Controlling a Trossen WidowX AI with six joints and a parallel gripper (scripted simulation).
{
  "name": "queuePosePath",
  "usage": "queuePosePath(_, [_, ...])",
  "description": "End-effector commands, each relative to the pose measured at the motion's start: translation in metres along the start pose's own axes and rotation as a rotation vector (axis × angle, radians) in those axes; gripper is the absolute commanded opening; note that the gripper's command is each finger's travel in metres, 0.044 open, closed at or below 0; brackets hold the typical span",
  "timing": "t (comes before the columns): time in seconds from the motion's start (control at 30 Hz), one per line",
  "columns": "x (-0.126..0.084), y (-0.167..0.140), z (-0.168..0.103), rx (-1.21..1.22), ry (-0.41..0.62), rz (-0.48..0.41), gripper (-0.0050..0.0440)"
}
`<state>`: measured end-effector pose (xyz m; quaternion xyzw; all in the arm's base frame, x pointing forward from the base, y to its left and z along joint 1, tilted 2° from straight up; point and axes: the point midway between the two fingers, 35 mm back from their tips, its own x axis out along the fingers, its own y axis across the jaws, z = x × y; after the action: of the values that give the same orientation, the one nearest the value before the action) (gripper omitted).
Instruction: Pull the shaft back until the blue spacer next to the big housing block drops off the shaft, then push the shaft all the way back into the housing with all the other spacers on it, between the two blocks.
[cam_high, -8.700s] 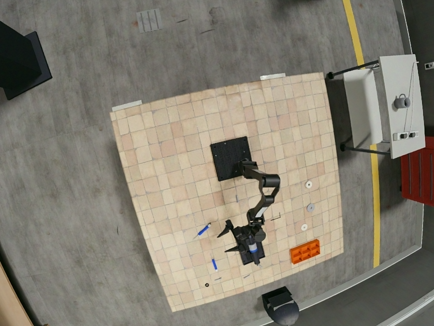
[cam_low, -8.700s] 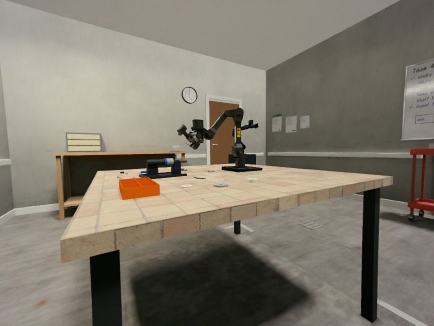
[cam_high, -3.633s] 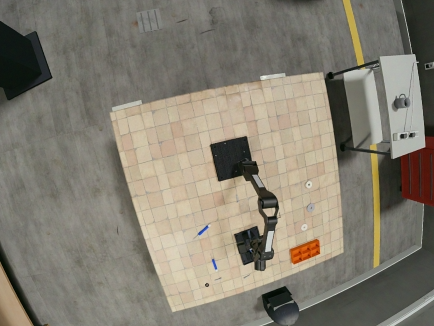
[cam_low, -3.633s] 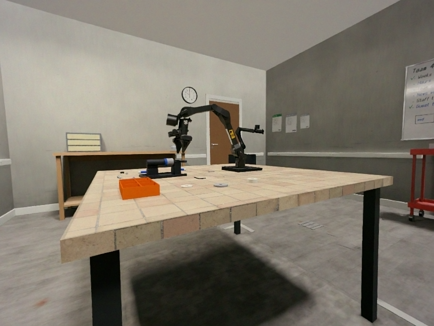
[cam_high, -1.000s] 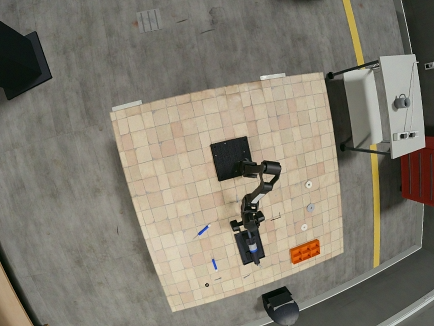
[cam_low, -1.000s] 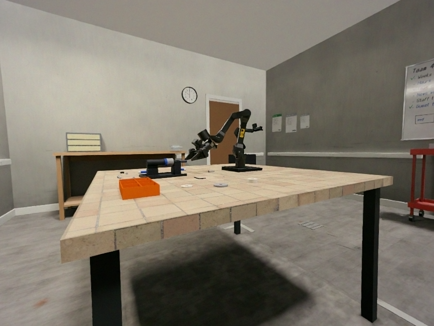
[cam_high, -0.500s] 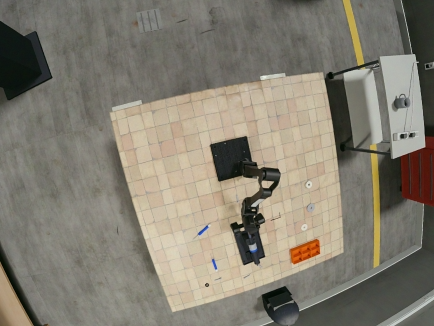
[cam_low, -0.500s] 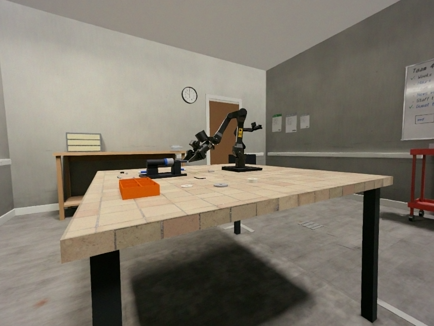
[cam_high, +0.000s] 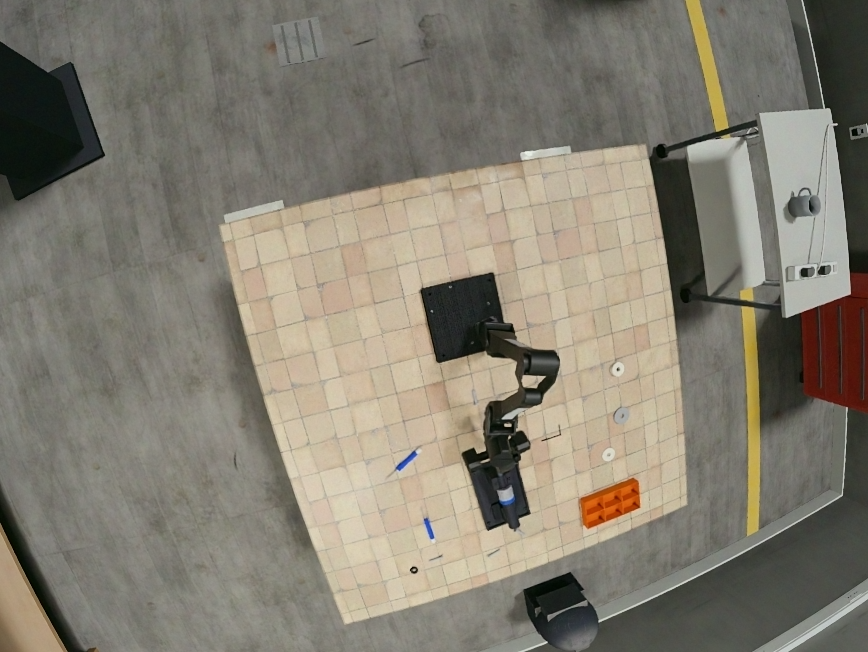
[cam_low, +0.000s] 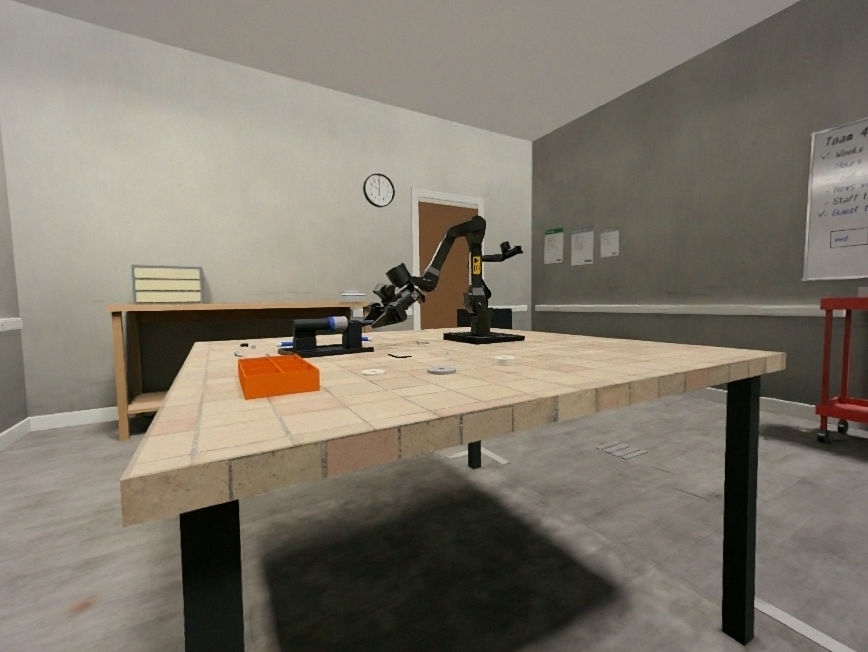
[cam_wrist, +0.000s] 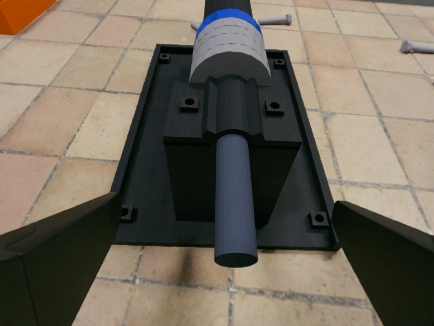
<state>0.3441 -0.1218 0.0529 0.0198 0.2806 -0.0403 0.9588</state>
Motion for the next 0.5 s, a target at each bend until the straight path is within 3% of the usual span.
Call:
queuePosePath(0.0, [0.0018, -0.0028, 0.0140, -0.007, -0.036, -0.011, 0.0440])
queuePosePath(0.47, [-0.0002, -0.0027, 0.0155, -0.009, -0.042, -0.012, 0.0440])
